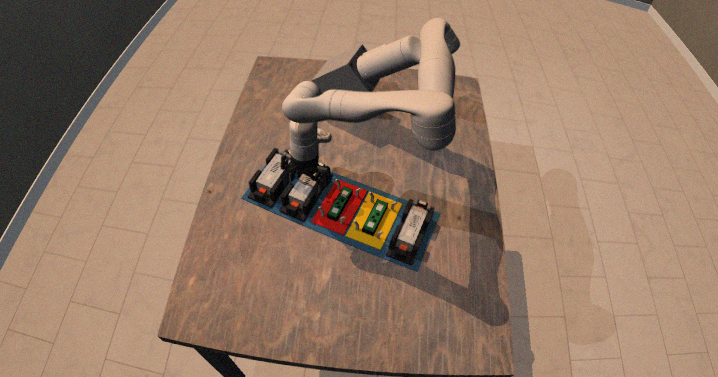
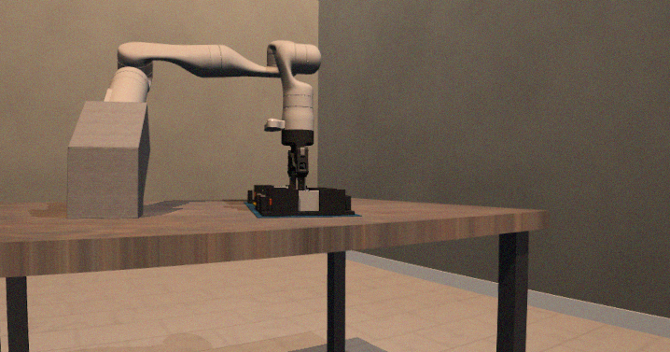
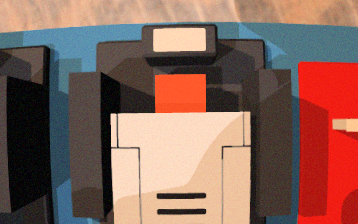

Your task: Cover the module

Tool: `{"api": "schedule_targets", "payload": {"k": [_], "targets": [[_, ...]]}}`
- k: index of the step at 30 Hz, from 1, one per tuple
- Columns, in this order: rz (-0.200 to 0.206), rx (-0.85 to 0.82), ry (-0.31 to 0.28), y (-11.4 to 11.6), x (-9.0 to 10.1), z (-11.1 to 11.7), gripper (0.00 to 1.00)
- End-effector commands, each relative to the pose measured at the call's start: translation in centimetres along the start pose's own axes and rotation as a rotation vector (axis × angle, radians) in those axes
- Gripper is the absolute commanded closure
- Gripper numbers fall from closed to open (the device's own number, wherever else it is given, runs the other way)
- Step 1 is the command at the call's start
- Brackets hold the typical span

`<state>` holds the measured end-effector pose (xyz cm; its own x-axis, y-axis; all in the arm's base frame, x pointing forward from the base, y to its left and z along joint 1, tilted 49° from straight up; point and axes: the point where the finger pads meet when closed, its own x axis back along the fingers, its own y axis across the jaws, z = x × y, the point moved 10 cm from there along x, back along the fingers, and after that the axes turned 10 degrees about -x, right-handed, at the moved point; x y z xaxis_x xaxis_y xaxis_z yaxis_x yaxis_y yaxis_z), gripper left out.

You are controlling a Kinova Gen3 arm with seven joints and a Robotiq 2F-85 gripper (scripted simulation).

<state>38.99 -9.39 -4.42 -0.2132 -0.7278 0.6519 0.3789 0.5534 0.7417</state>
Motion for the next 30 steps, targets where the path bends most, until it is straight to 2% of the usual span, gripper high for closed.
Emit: {"api": "schedule_targets", "payload": {"k": [1, 24, 25, 30], "targets": [[0.000, 0.000, -0.002, 0.0, -0.1, 0.0, 0.00], [0.000, 0.000, -0.002, 0.0, -1.1, 0.0, 0.00], [0.000, 0.000, -0.002, 0.0, -1.1, 0.0, 0.30], [0.000, 0.000, -0.002, 0.0, -1.1, 0.0, 0.30]]}}
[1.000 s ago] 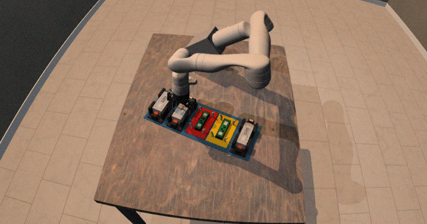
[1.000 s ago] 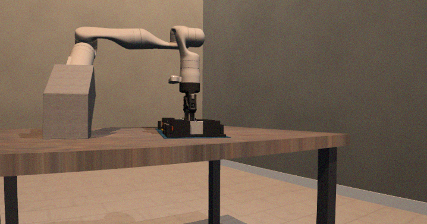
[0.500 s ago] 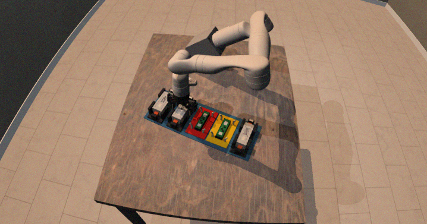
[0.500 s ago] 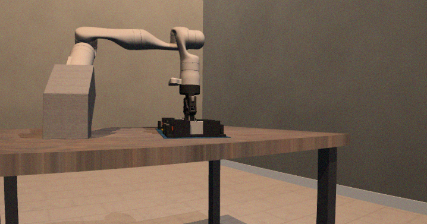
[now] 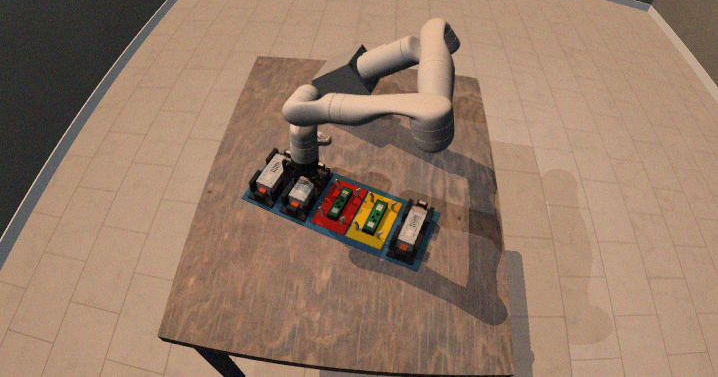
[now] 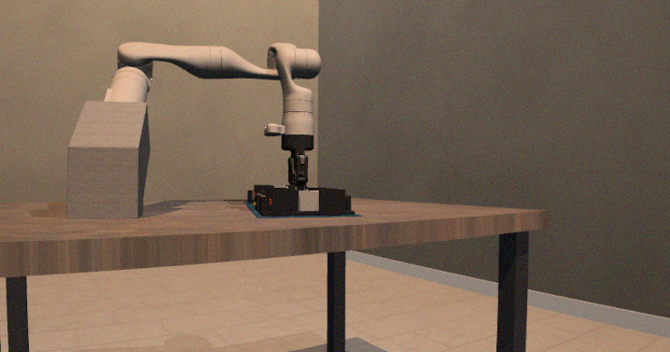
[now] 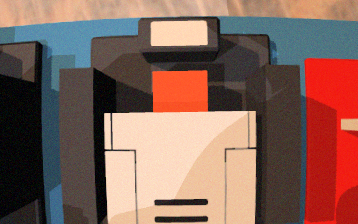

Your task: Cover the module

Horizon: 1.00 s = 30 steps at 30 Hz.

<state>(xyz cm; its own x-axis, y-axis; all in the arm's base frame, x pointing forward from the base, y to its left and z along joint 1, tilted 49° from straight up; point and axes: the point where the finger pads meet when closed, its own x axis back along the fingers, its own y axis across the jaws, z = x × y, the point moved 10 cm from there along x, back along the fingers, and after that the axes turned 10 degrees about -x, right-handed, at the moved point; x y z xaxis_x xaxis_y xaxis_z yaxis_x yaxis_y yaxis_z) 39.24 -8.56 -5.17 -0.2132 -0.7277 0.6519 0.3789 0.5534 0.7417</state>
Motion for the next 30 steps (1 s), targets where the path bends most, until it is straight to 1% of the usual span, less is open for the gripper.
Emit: {"api": "schedule_targets", "payload": {"k": [1, 28, 29, 30], "targets": [[0.000, 0.000, -0.002, -0.01, 0.08, -0.04, 0.30], [0.000, 0.000, -0.002, -0.01, 0.08, -0.04, 0.30], [0.000, 0.000, -0.002, -0.01, 0.08, -0.04, 1.00], [0.000, 0.000, -0.002, -0.01, 0.08, -0.04, 1.00]]}}
